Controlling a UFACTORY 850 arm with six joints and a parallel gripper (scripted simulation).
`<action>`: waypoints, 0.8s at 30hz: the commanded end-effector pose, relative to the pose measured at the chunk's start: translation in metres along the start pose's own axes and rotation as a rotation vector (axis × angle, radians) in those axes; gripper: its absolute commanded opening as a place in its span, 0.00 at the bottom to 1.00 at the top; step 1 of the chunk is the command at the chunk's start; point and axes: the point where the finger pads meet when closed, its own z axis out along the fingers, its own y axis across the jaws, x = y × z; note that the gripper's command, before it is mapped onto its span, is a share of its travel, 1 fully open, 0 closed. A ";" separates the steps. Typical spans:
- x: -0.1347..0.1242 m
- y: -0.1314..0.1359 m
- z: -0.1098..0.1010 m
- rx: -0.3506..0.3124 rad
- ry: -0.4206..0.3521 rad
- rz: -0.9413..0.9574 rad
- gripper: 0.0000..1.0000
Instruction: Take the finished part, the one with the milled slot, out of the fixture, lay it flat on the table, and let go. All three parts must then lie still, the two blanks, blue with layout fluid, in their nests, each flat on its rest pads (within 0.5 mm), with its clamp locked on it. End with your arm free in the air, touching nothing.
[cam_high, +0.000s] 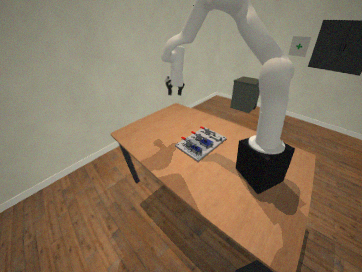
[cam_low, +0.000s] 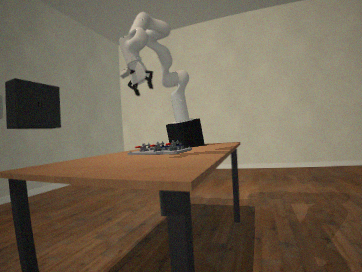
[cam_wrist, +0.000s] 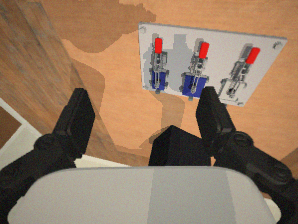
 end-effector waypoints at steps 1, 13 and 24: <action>0.000 0.000 -0.001 -0.002 0.001 -0.001 1.00; -0.020 0.007 -0.013 -0.124 -0.043 -0.061 1.00; -0.034 0.007 -0.001 -0.230 -0.056 -0.171 1.00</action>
